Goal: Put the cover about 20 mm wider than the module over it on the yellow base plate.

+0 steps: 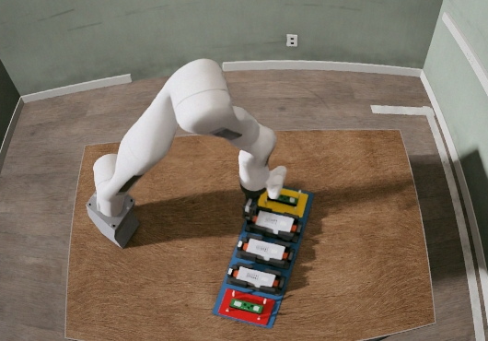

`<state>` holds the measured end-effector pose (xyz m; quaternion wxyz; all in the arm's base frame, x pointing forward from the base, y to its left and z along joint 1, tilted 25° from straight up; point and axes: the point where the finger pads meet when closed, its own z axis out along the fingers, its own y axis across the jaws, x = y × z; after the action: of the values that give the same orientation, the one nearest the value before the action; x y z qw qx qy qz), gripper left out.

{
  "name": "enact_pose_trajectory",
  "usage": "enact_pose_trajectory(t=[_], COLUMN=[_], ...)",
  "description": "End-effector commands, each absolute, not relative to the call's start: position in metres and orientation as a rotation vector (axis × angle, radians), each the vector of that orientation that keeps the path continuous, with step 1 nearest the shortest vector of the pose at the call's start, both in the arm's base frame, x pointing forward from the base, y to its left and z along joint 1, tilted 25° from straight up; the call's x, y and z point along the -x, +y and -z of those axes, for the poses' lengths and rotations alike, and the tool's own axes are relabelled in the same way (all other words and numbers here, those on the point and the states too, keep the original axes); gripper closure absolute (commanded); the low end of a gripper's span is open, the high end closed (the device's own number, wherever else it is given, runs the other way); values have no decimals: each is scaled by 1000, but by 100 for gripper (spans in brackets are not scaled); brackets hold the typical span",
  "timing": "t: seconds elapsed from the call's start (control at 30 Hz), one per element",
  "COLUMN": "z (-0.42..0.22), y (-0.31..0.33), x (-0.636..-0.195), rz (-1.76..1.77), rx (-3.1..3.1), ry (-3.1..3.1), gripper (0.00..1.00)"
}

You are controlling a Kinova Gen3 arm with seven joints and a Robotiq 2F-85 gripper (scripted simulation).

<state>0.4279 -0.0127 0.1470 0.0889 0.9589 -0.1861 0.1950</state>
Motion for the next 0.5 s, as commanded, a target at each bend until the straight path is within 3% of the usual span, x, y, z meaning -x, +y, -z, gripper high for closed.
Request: enact_pose_trajectory(t=[0.0, 0.47], z=[-145, -113], y=[-11, 18], x=[-432, -473], rz=[-583, -583], rx=[-2852, -2852], ry=[-554, -554], gripper=[0, 0])
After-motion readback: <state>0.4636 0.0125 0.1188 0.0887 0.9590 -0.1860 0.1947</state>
